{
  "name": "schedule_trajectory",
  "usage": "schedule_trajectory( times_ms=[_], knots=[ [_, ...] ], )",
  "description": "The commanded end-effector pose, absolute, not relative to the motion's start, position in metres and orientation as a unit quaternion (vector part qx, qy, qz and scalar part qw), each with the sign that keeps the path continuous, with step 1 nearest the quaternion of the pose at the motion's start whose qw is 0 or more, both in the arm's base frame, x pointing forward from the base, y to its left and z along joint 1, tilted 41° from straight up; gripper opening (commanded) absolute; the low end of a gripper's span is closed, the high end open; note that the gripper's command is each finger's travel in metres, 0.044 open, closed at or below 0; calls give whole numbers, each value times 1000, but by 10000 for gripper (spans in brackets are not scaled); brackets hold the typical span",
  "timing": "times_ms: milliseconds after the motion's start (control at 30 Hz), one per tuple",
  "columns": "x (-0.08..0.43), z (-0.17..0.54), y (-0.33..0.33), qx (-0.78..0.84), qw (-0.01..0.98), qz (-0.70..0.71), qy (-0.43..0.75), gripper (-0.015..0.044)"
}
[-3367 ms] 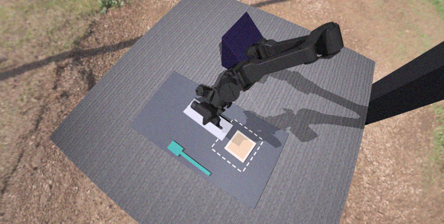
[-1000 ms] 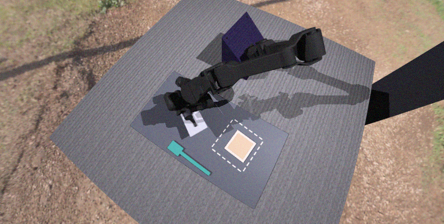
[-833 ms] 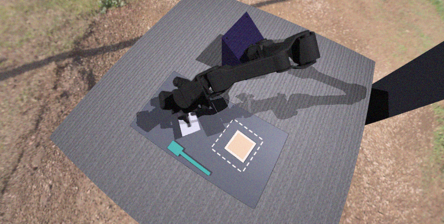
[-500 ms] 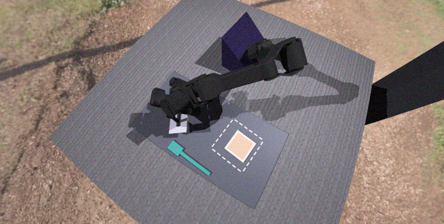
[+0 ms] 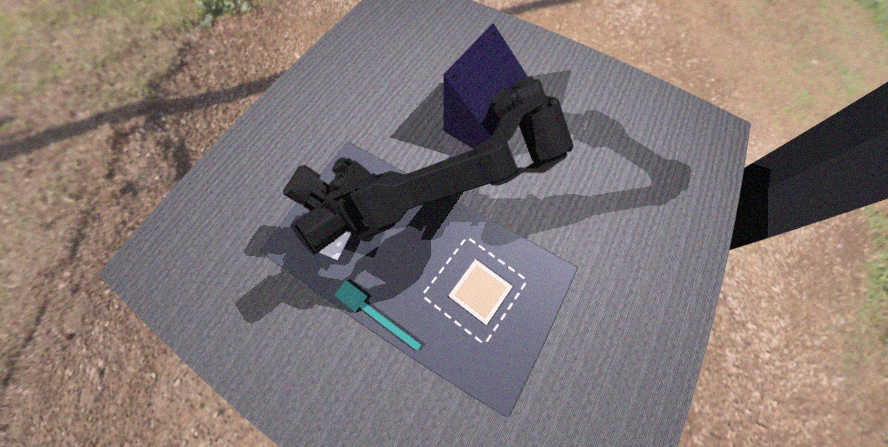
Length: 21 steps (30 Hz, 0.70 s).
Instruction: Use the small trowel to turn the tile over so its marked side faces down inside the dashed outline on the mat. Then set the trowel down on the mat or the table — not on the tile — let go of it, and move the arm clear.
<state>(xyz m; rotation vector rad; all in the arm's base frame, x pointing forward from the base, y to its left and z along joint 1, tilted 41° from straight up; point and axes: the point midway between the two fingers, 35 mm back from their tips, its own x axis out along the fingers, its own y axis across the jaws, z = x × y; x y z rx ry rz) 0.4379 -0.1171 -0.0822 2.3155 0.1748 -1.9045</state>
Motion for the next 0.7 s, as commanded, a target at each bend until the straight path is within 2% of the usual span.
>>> schedule_trajectory(
  times_ms=[0,333,667],
  knots=[
    [440,-87,-128,751,57,-657,17,0],
    [436,-104,-141,691,37,-718,-75,0],
    [436,-107,-141,687,36,-721,-81,0]
  ],
)
